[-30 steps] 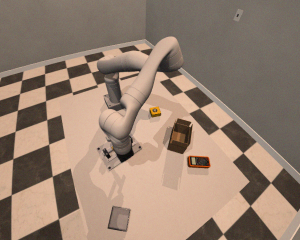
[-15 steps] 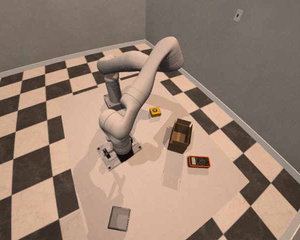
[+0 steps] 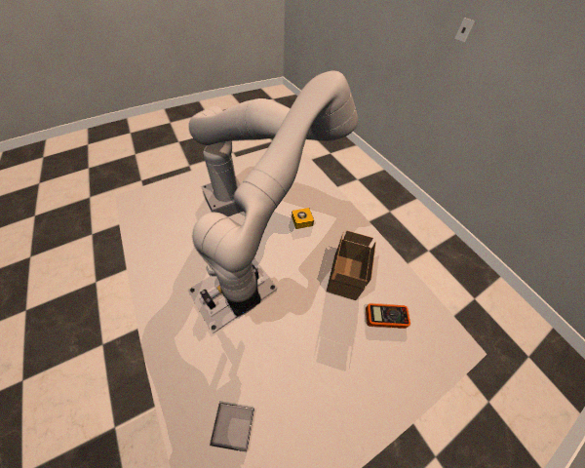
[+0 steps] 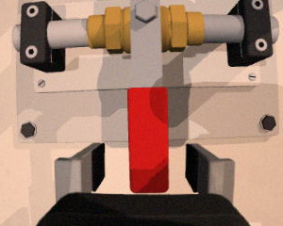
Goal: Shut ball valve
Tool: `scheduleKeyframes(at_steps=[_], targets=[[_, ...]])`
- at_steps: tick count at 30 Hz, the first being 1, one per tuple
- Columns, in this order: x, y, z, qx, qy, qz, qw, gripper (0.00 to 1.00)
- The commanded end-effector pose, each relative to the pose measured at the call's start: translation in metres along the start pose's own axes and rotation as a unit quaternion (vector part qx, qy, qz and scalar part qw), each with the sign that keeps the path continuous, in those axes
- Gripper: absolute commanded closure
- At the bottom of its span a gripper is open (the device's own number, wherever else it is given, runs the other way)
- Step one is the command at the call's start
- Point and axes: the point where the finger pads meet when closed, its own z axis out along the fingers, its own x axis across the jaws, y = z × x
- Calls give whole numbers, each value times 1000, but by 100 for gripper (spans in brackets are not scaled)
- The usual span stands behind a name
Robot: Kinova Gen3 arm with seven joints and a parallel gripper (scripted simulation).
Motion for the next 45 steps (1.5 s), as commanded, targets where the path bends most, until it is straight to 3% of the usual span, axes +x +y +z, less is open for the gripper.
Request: scheduleKeyframes(at_steps=[1,9,32,45], targets=[[0,0,-2,-1,0,0,1000,0],[0,0,-11,-1,0,0,1000,0],[0,0,-72,-1,0,0,1000,0],[0,0,-80,-1,0,0,1000,0]])
